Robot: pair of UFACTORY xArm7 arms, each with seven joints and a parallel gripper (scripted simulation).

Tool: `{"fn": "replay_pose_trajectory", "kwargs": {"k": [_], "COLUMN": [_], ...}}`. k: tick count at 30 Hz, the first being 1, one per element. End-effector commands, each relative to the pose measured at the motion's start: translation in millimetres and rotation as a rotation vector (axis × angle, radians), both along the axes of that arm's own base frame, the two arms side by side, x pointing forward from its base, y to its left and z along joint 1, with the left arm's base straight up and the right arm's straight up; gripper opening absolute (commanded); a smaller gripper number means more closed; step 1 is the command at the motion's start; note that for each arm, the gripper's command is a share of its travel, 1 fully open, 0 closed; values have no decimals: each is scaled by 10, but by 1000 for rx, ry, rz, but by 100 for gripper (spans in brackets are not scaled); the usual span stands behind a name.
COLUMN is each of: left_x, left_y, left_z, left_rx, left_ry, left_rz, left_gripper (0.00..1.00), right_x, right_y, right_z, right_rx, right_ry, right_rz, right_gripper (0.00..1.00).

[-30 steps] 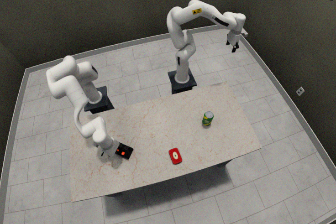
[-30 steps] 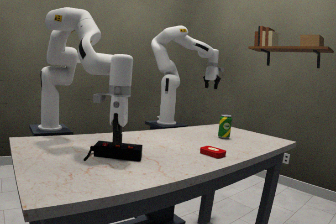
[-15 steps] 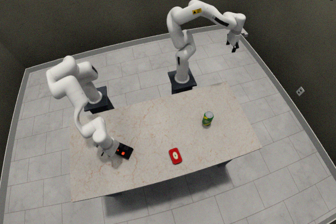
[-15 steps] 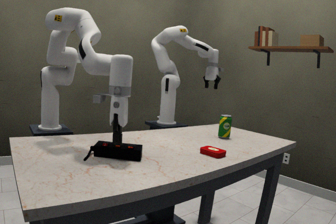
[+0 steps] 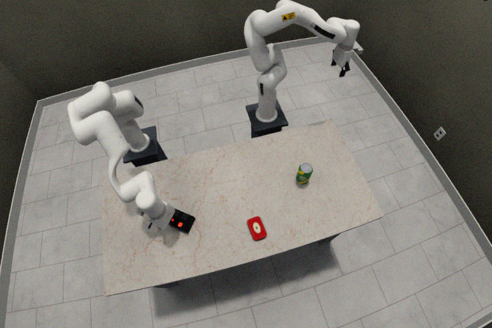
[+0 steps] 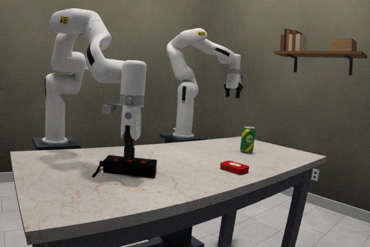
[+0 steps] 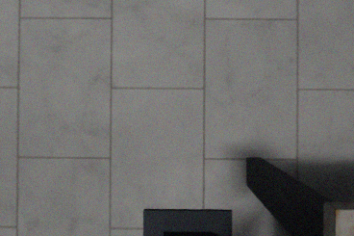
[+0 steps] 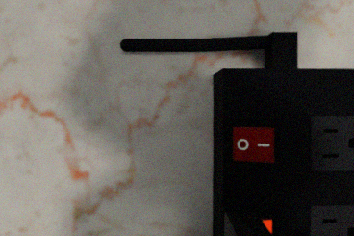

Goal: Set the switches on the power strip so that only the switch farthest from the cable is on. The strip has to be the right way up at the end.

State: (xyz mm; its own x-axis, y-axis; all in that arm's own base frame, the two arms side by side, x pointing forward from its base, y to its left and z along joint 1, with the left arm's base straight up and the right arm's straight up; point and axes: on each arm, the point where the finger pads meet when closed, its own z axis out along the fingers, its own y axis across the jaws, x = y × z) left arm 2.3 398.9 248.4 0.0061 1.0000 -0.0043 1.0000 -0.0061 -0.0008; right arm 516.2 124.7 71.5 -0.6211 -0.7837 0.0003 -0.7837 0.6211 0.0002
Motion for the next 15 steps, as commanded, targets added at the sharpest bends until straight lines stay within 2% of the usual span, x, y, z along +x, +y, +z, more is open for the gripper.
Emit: {"fn": "replay_pose_trajectory", "kwargs": {"k": [1, 15], "left_x": [2, 2], "left_y": [11, 11], "left_z": [16, 16], "left_rx": [4, 4], "left_ry": [-1, -1], "left_rz": [0, 0], "left_gripper": [100, 100], "right_x": [13, 13], "right_y": [3, 3], "right_z": [12, -11], "right_rx": [1, 1], "right_ry": [-4, -4], "right_rz": [0, 0], "right_gripper": [0, 0]}}
